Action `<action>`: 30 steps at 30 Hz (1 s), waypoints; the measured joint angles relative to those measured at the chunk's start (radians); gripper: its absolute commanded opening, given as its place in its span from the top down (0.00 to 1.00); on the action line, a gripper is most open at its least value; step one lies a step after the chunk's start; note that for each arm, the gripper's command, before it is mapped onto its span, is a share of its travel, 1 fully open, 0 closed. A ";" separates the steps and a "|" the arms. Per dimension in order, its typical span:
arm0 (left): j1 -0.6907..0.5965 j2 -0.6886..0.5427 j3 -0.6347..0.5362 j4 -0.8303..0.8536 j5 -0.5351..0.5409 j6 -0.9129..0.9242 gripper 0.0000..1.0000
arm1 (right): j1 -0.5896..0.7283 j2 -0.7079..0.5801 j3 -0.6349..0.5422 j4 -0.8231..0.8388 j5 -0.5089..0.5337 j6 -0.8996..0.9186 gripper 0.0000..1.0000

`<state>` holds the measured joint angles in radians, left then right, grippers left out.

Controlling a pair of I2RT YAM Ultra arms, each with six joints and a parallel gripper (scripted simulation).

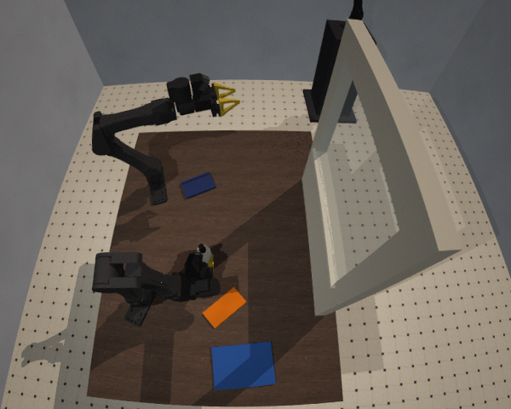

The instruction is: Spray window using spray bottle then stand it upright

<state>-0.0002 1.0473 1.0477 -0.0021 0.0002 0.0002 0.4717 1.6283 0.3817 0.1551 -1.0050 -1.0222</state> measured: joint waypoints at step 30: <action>0.000 0.000 0.000 0.000 0.000 0.000 0.35 | 0.000 -0.133 0.036 -0.151 0.002 0.002 1.00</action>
<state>-0.0002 1.0473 1.0477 -0.0021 0.0002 0.0002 0.4717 1.4956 0.4175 0.0044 -1.0027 -1.0199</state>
